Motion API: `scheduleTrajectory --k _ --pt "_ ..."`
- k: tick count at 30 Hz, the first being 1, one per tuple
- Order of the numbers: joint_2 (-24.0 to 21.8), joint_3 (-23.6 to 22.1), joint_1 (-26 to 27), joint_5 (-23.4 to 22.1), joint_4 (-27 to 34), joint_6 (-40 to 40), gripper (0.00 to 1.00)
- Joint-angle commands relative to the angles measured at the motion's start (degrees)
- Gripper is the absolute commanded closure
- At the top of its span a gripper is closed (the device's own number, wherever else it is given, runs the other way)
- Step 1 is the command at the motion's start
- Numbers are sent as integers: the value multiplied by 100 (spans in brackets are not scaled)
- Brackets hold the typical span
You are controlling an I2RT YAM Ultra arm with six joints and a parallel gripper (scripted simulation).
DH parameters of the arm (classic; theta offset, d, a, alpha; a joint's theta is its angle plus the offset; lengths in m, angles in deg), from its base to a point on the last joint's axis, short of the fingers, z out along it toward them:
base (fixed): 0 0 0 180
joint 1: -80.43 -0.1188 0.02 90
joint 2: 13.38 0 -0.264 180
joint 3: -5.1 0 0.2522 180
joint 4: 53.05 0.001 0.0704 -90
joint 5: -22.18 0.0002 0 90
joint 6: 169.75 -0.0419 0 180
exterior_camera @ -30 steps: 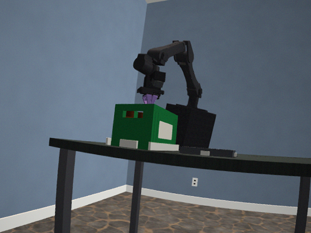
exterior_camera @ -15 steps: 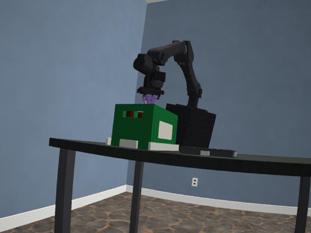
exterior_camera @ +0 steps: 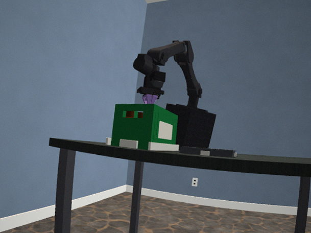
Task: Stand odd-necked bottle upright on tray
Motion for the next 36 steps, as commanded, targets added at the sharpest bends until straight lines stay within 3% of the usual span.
scheduleTrajectory --k 1,27,28,36 --pt "-42 -135 -11 -38 -108 -37 100" --pt "-42 -135 -11 -38 -108 -37 100" --pt "-42 -135 -11 -38 -108 -37 39" --pt "-42 -135 -11 -39 -108 -36 39"
